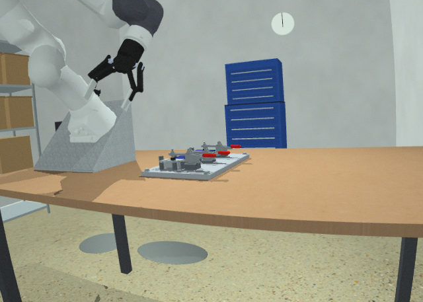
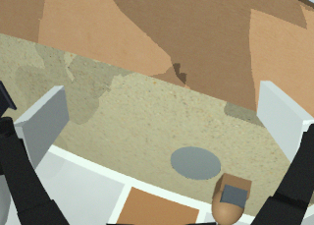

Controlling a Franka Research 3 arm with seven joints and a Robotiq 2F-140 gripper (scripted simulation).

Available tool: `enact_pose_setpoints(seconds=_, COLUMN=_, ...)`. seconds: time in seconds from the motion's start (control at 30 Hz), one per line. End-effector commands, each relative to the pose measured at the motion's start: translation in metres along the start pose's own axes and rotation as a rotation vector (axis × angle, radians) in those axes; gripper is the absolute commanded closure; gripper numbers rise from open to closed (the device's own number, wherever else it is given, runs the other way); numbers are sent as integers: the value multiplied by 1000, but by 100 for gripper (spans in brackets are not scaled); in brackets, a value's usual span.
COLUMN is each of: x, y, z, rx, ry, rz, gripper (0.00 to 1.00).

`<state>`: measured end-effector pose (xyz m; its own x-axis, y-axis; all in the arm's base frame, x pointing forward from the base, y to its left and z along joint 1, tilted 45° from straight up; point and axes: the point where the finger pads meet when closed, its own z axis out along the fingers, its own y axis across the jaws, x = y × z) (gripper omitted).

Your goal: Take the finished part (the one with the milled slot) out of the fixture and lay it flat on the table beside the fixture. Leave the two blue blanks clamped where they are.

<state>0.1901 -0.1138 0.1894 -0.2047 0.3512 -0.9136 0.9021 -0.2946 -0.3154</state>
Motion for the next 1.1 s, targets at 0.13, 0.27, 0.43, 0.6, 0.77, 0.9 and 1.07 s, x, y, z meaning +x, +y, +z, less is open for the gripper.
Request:
enact_pose_setpoints(seconds=0.13, x=0, y=0, z=0, rx=0, ry=0, rz=0, gripper=0)
enact_pose_setpoints(seconds=0.27, x=0, y=0, z=0, rx=0, ry=0, rz=0, gripper=0)
enact_pose_setpoints(seconds=0.43, x=0, y=0, z=0, rx=0, ry=0, rz=0, gripper=0)
enact_pose_setpoints(seconds=0.6, x=1, y=1, z=0, rx=-2, ry=4, rz=12, gripper=0)
enact_pose_setpoints(seconds=0.77, x=11, y=22, z=-5, rx=-25, ry=73, rz=229, gripper=0)
enact_pose_setpoints(seconds=0.9, x=16, y=32, z=-8, rx=-32, ry=108, rz=335, gripper=0)
enact_pose_setpoints(seconds=1.07, x=21, y=45, z=-11, rx=-37, ry=150, rz=458, gripper=0)
